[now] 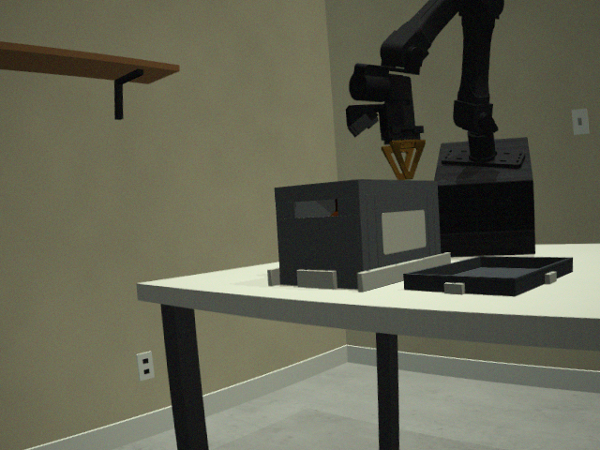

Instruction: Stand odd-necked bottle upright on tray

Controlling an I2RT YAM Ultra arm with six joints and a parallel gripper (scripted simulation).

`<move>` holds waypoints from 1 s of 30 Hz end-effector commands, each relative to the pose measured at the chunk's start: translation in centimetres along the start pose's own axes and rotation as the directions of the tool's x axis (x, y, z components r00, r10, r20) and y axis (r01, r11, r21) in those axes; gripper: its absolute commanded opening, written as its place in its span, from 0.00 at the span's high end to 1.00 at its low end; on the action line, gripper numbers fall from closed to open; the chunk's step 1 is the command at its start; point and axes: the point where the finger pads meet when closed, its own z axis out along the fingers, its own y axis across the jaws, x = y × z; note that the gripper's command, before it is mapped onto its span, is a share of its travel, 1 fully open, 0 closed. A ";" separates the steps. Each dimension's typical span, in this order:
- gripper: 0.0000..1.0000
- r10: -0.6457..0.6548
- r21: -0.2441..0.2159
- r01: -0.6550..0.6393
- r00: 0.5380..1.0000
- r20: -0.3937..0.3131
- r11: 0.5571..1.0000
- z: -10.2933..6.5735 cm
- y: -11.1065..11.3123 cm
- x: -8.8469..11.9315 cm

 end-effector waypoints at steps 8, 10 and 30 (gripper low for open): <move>0.39 -0.007 -0.009 0.008 0.999 0.049 1.000 -0.9 0.6 -1.5; 0.39 -0.007 -0.009 0.008 0.999 0.049 1.000 -0.9 0.6 -1.5; 0.39 -0.007 -0.009 0.008 0.999 0.048 1.000 -0.9 0.6 -1.5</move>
